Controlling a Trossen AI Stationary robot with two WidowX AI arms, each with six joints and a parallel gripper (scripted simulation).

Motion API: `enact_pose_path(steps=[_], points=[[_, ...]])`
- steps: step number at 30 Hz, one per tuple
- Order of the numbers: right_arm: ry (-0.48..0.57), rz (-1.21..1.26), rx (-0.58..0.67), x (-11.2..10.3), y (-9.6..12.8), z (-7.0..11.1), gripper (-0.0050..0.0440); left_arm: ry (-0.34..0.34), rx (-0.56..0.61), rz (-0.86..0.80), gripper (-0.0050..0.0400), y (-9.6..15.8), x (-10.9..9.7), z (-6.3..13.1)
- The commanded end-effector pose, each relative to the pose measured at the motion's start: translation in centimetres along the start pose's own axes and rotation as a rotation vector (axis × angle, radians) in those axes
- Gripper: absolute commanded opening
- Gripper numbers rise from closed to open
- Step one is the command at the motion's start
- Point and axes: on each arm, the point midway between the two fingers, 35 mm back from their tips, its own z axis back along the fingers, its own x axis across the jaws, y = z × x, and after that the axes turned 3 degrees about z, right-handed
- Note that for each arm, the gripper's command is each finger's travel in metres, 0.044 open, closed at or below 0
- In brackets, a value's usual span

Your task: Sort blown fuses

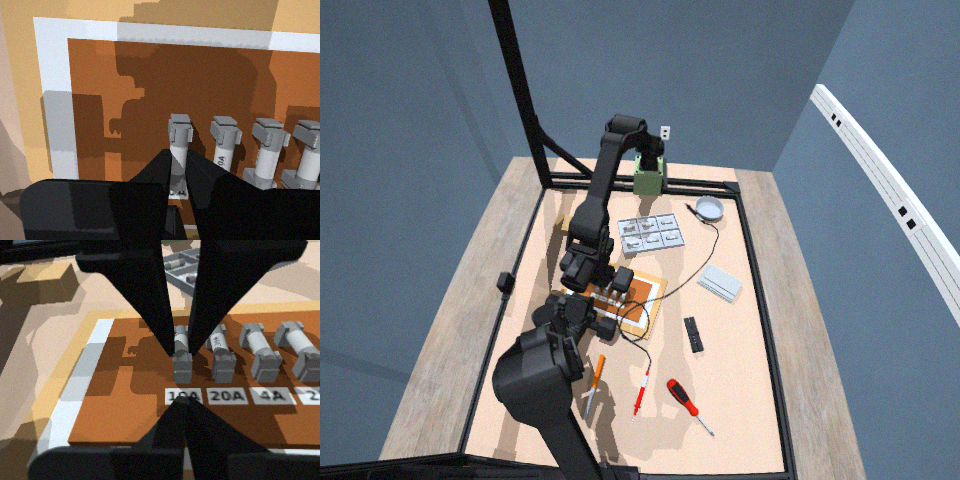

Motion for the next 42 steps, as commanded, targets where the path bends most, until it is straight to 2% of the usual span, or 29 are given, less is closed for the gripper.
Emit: enact_pose_path(steps=[1,18,37,38,42], points=[[0.029,0.057,0.08,-1.8,2.9,0.0,-0.005,0.0,0.023,-0.001,-0.005,0.3,0.1,1.0],[0.029,0.057,0.08,-1.9,2.9,-0.1,-0.005,0.0,0.05,-0.003,-0.005,0.8,0.1,2.9],[0.029,0.053,0.08,-1.9,2.9,0.0,-0.005,-0.004,0.05,-0.003,-0.005,0.7,0.2,4.0],[0.029,0.053,0.08,-1.9,2.9,0.0,-0.005,0.0,0.023,-0.001,-0.005,0.2,0.1,3.0],[0.031,0.051,0.079,-1.9,3.0,0.0,-0.005,0.0,0.023,-0.001,-0.005,0.2,0.1,3.0]])
